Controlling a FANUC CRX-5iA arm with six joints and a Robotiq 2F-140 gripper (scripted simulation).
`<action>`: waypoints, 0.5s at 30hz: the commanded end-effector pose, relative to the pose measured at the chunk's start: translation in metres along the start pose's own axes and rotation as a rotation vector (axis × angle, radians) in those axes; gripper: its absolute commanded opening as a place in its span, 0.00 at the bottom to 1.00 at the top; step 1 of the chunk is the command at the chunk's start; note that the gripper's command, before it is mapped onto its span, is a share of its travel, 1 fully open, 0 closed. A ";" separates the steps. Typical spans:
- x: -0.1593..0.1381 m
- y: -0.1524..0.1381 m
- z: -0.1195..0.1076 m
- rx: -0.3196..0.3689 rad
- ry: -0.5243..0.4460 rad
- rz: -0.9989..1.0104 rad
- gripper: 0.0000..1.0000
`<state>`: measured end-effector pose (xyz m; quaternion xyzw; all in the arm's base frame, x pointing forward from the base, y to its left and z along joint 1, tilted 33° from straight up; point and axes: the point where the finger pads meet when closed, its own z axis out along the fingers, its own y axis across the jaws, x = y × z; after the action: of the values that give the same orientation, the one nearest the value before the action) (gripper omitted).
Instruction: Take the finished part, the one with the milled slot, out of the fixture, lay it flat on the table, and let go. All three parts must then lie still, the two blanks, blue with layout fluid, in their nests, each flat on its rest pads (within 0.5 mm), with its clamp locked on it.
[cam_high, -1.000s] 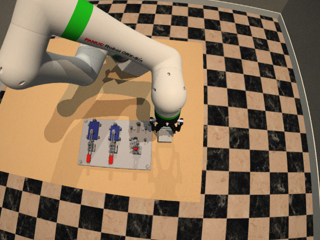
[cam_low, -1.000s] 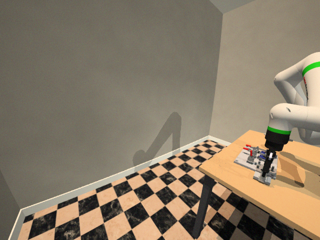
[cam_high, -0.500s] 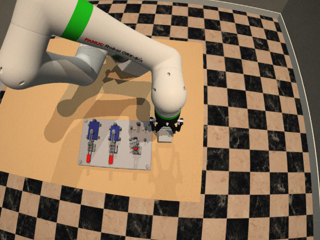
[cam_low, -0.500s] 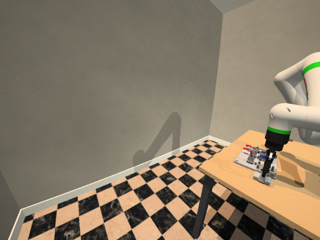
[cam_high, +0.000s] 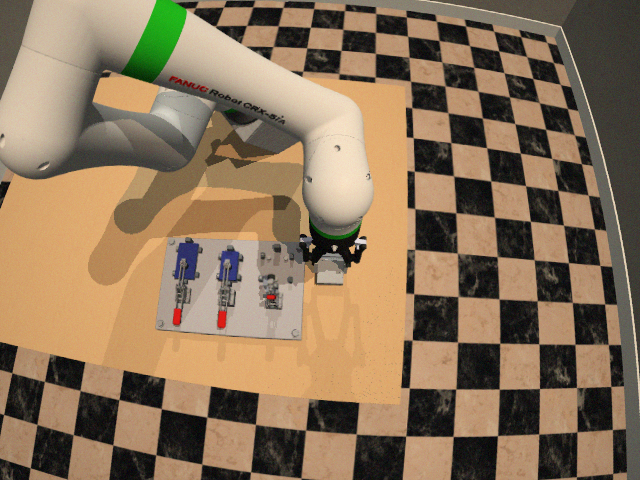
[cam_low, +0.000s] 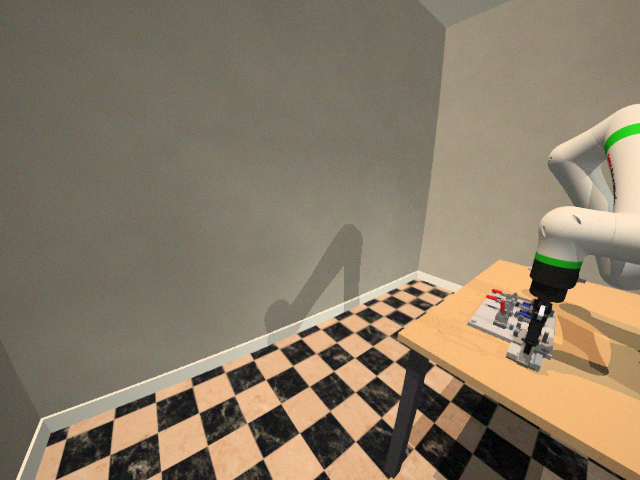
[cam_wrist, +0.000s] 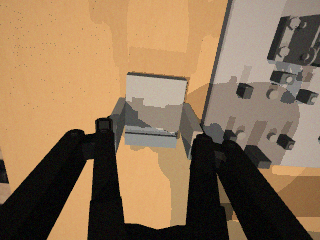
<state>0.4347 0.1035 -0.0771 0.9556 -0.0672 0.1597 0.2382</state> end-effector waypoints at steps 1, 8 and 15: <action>0.000 0.000 0.000 0.000 0.000 0.000 0.00; 0.000 0.000 0.000 0.000 0.000 0.000 0.00; 0.000 0.000 0.001 0.000 0.000 0.000 0.00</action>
<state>0.4350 0.1031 -0.0778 0.9556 -0.0672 0.1597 0.2382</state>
